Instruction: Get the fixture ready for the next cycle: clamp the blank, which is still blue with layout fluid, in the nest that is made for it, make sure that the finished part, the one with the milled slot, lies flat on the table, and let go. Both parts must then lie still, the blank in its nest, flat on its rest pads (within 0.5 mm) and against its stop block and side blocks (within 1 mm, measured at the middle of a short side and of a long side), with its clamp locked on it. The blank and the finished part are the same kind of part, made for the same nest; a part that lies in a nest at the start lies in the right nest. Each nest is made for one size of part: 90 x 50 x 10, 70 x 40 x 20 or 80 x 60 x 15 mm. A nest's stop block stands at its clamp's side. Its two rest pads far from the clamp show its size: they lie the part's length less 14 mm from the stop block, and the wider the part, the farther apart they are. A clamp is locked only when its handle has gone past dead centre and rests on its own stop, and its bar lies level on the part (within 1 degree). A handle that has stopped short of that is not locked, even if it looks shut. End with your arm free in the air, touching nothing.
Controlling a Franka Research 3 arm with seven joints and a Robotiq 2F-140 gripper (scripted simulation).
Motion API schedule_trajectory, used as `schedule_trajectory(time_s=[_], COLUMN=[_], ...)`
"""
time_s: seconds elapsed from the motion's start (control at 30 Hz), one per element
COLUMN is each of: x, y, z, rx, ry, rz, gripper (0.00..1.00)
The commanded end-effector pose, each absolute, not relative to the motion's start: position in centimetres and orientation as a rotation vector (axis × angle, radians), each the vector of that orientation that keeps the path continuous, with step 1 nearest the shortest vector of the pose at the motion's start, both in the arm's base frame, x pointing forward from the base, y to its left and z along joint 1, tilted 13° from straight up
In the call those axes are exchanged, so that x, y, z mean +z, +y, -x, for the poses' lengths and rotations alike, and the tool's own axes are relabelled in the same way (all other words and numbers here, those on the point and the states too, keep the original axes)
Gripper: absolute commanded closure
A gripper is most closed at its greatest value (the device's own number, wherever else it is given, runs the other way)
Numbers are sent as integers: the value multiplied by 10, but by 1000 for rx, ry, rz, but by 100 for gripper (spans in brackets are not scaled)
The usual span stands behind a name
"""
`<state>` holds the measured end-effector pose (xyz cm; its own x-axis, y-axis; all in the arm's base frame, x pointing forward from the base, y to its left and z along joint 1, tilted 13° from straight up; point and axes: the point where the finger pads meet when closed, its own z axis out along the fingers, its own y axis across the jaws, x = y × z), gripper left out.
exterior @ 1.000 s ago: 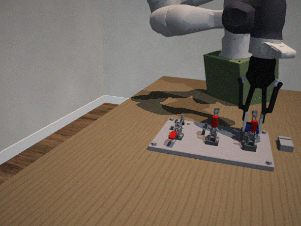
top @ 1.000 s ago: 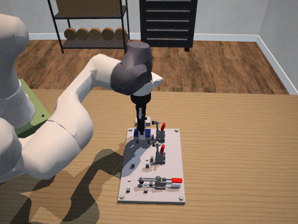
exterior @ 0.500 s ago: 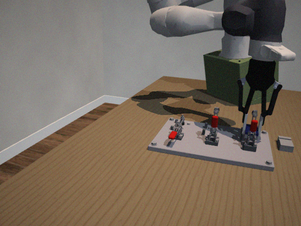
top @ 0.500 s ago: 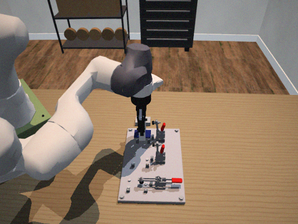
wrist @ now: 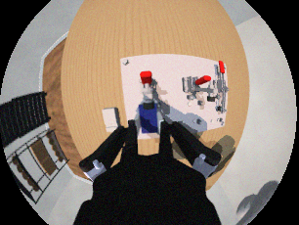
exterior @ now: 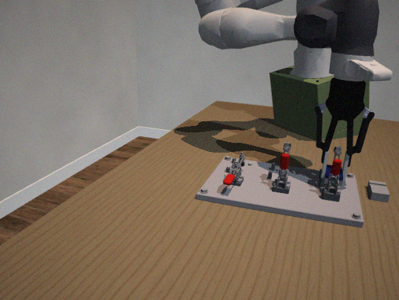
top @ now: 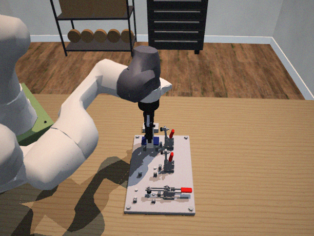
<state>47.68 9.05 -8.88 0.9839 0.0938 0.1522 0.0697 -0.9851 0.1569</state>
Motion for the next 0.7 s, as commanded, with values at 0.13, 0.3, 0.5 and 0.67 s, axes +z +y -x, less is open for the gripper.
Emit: schedule_trajectory(time_s=[0.13,0.3,0.5,0.67], x=[-89,-89,-92,-94], y=[92,92,91,90], z=[-477,-477,-478,-479], rx=[242,242,242,242], ry=[135,135,135,135], rz=[-2980,-2980,-2980,-2980], gripper=[100,100,100,100])
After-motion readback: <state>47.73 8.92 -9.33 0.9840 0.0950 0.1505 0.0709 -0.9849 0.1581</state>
